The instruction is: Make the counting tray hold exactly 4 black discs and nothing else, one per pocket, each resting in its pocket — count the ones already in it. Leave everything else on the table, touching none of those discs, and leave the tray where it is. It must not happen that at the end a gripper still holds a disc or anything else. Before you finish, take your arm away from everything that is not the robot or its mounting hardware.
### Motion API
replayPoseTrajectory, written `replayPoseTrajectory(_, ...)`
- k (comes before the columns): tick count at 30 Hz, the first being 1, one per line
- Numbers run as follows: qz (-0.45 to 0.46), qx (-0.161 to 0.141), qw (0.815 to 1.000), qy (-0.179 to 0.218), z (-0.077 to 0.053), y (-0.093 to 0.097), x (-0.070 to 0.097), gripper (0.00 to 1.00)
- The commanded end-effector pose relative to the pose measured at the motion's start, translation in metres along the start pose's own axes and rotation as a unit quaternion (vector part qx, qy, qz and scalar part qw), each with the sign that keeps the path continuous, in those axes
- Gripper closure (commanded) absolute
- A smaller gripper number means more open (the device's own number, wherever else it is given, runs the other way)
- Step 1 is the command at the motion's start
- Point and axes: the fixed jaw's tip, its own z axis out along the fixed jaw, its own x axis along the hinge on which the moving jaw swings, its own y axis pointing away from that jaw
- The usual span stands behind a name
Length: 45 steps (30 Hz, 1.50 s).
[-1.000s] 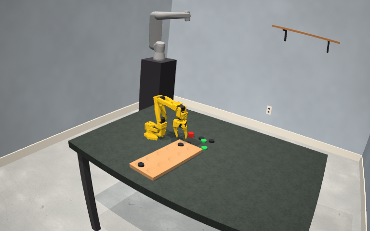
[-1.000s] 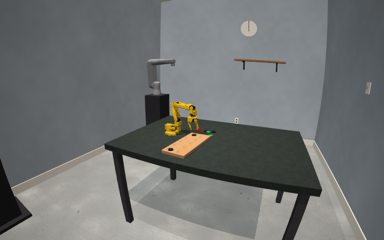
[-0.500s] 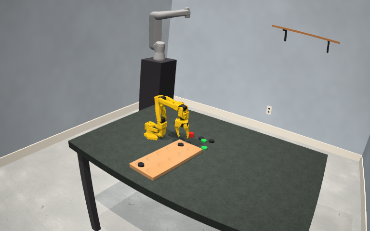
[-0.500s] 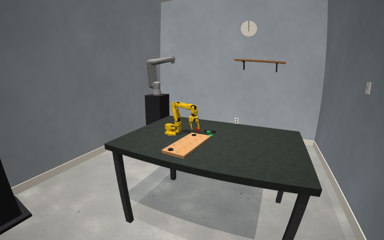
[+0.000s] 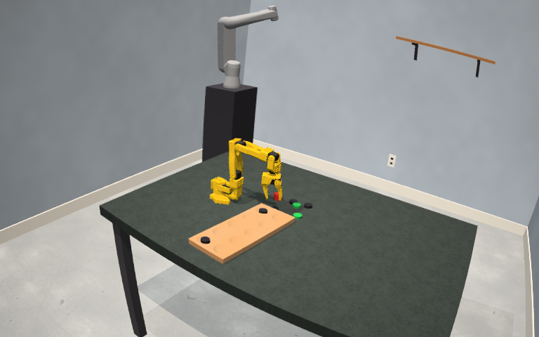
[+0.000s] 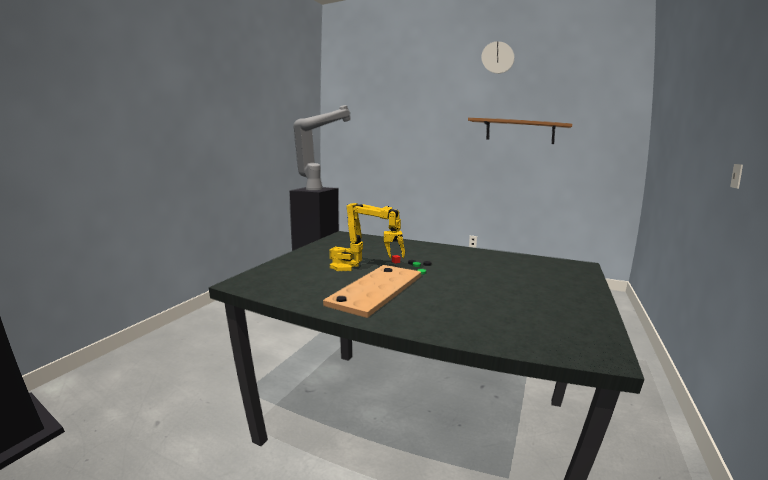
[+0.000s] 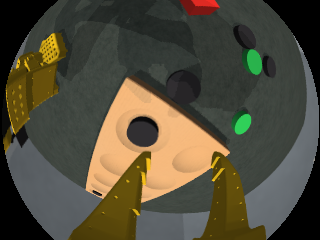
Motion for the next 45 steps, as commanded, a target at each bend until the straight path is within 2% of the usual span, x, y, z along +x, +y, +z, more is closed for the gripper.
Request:
replayPoseTrajectory(1,-0.013,0.021,1.000,0.007,-0.007,-0.014,-0.005,0.73)
replayPoseTrajectory(8,-0.031,0.021,0.999,0.006,-0.007,-0.026,-0.014,0.73)
replayPoseTrajectory(21,-0.081,0.022,0.996,0.004,-0.004,-0.055,-0.046,0.73)
replayPoseTrajectory(23,-0.081,0.022,0.996,0.004,-0.004,-0.055,-0.046,0.73)
replayPoseTrajectory(38,-0.128,0.022,0.992,0.002,0.002,-0.074,-0.084,0.73)
replayPoseTrajectory(45,-0.138,0.022,0.990,0.001,0.004,-0.077,-0.093,0.73)
